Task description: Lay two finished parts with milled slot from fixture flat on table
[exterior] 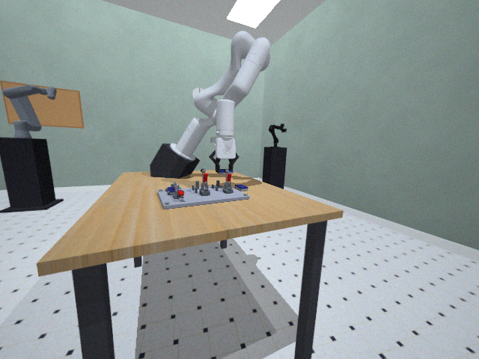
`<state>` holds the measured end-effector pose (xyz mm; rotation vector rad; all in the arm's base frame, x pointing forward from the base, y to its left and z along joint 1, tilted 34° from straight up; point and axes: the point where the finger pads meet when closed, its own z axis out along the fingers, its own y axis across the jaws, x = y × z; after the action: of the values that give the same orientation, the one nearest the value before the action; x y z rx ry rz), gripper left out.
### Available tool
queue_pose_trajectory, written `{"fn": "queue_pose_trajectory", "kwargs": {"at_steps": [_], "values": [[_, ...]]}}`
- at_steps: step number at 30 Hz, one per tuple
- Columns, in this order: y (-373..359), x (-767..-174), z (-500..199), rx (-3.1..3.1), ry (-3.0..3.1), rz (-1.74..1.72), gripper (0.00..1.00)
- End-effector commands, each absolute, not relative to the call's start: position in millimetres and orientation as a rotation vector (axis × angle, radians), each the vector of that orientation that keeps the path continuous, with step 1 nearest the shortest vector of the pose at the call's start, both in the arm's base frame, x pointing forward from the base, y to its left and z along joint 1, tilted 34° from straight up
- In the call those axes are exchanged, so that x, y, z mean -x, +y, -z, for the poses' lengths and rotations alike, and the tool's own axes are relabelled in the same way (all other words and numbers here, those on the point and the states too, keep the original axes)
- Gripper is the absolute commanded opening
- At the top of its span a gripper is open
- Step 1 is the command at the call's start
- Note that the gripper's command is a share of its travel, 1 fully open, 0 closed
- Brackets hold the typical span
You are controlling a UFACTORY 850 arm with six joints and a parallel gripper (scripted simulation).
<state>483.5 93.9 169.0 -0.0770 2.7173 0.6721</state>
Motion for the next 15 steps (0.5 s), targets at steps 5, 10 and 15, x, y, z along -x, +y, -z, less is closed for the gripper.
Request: {"fn": "queue_pose_trajectory", "kwargs": {"at_steps": [5, 10, 15], "values": [[110, -481, -178, 0.077, 2.717, -0.671, 0.0], [122, -480, -183, 0.077, 2.717, -0.671, 0.0], [129, -479, -187, 0.077, 2.717, -0.671, 0.0]]}}
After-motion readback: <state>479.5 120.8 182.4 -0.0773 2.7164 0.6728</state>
